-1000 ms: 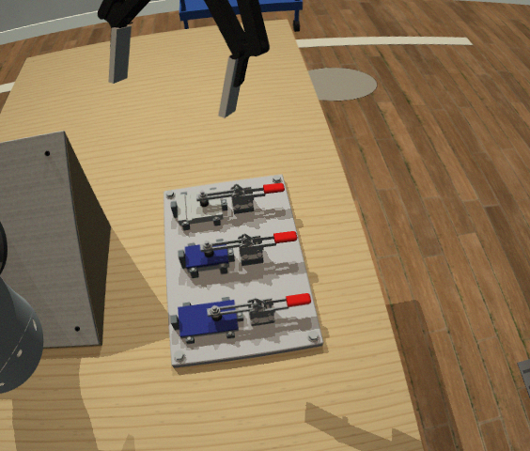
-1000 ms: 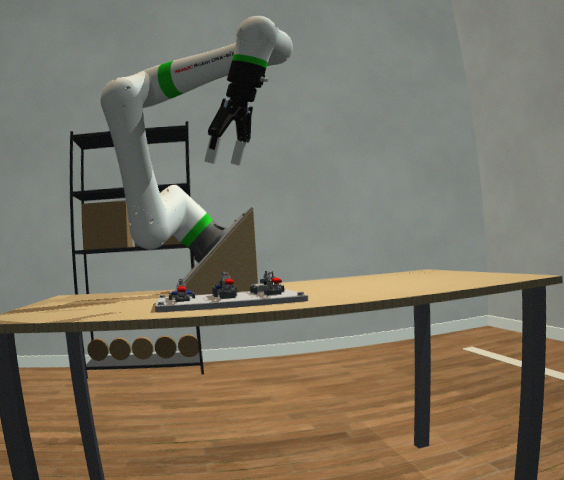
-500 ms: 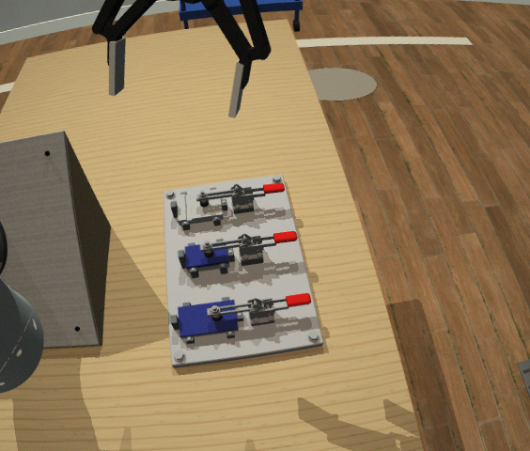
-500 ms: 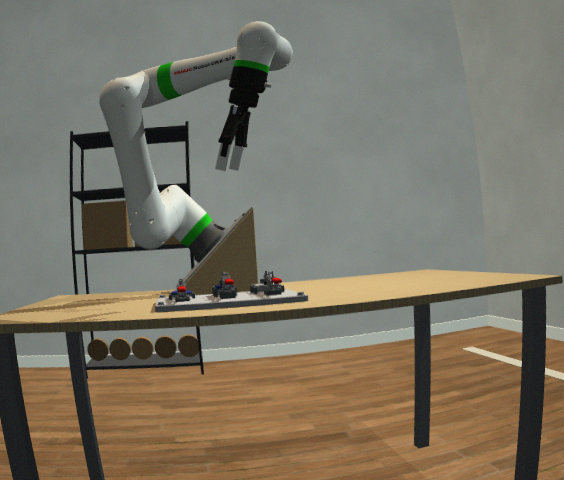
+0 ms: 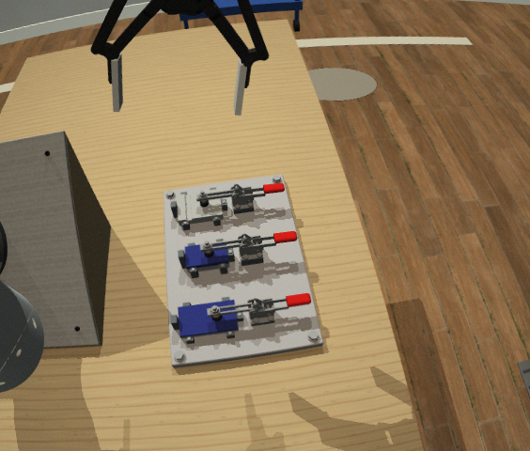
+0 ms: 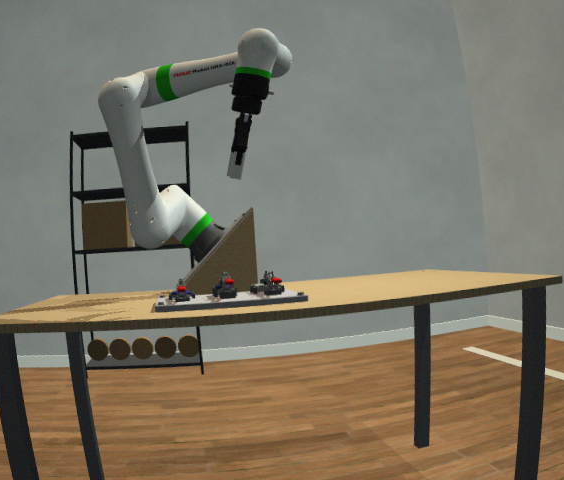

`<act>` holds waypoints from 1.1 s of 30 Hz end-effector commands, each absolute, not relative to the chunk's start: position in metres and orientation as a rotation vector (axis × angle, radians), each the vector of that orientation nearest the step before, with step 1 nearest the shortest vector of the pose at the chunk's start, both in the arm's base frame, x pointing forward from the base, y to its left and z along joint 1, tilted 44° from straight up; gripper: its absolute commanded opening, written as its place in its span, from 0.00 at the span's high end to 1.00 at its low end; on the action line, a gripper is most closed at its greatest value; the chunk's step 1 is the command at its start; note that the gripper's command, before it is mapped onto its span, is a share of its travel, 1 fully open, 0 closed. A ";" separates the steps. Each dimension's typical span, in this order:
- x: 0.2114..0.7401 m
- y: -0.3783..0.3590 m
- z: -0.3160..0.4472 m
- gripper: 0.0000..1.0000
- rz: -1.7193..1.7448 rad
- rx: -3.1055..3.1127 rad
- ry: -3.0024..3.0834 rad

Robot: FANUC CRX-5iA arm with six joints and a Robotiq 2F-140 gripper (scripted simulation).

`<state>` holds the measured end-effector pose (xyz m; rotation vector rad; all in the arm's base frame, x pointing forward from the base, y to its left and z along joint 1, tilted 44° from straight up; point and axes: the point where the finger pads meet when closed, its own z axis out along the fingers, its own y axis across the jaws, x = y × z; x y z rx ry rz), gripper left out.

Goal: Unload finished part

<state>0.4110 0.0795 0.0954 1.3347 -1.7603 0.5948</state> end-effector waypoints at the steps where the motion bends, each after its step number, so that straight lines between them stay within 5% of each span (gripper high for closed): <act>1: 0.411 0.079 0.095 0.00 0.588 1.349 -1.753; 33: 0.408 0.066 0.029 0.00 0.215 2.013 -1.055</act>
